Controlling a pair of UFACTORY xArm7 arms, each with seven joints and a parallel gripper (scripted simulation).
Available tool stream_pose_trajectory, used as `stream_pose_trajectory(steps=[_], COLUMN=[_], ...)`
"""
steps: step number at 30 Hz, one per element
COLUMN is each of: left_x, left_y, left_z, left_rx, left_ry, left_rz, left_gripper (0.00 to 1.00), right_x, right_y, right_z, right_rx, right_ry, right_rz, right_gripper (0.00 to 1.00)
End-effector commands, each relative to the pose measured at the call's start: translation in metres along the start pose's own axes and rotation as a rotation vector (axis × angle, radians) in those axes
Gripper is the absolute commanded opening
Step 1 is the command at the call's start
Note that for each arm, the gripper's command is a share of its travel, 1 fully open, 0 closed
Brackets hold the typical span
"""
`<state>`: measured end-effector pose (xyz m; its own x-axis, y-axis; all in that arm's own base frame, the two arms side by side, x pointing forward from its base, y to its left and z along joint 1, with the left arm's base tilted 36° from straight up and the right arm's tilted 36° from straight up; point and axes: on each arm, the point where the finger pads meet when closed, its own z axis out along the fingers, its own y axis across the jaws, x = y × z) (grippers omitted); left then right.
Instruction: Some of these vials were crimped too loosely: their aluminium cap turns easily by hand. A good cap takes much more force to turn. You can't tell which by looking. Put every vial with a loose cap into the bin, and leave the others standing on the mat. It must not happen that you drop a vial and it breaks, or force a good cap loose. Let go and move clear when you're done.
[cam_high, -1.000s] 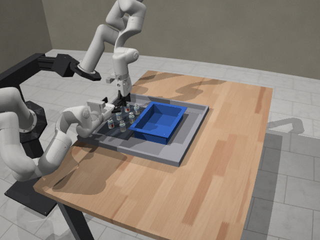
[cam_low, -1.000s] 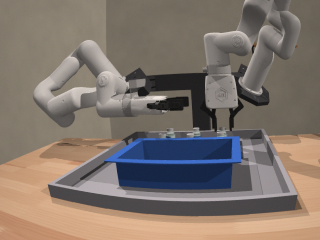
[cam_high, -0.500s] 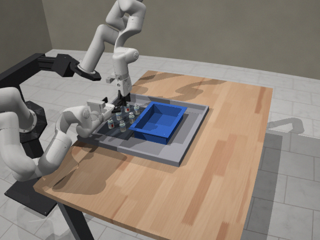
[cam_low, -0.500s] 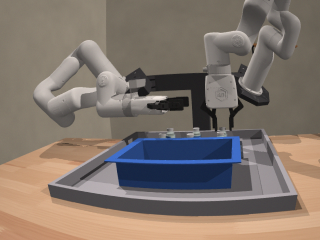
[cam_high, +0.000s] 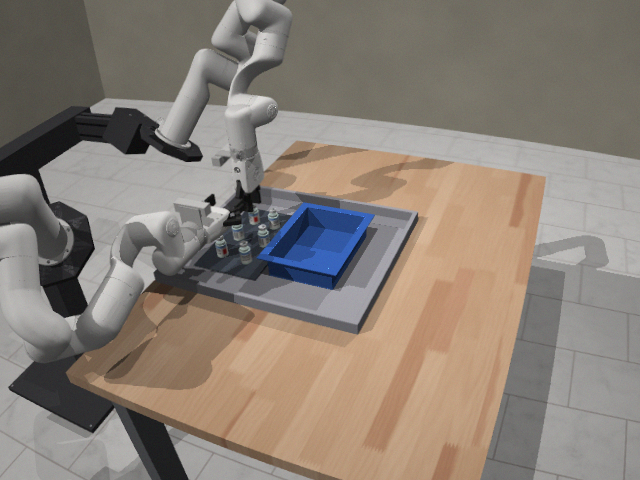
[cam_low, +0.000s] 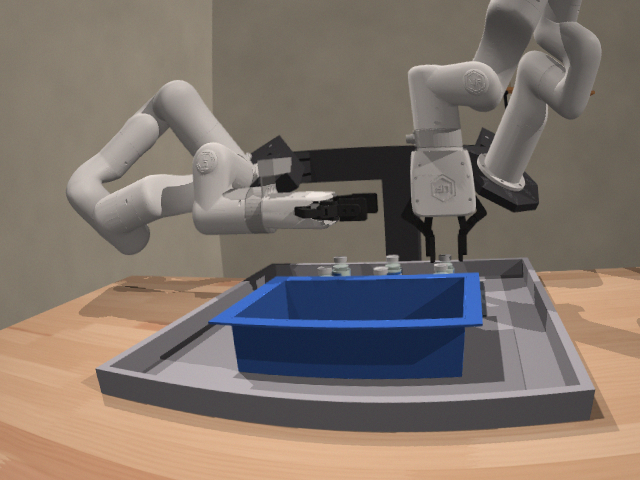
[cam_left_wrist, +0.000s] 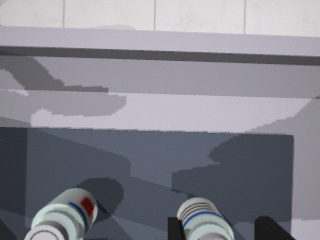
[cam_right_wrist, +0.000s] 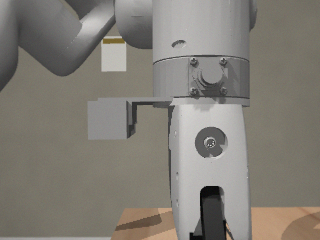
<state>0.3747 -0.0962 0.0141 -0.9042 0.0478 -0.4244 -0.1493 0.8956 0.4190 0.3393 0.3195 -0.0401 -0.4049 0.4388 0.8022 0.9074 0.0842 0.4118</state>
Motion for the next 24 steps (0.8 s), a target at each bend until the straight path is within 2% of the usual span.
stream_pose_trajectory(steps=[1,24], left_x=[-0.0007,-0.0004], left_y=[-0.0013,-0.0016], left_z=[-0.0011,-0.0016], left_rx=[0.003,0.003], left_ry=[-0.002,-0.002], left_rz=[0.001,0.001], left_gripper=[0.44,0.42], right_x=[0.0022,0.0024], right_y=[0.0001,0.0002], right_z=[0.0001,0.0001], right_rx=[0.001,0.001], right_ry=[0.004,0.004], right_rz=[-0.003,-0.003], right_gripper=[1.0,1.0])
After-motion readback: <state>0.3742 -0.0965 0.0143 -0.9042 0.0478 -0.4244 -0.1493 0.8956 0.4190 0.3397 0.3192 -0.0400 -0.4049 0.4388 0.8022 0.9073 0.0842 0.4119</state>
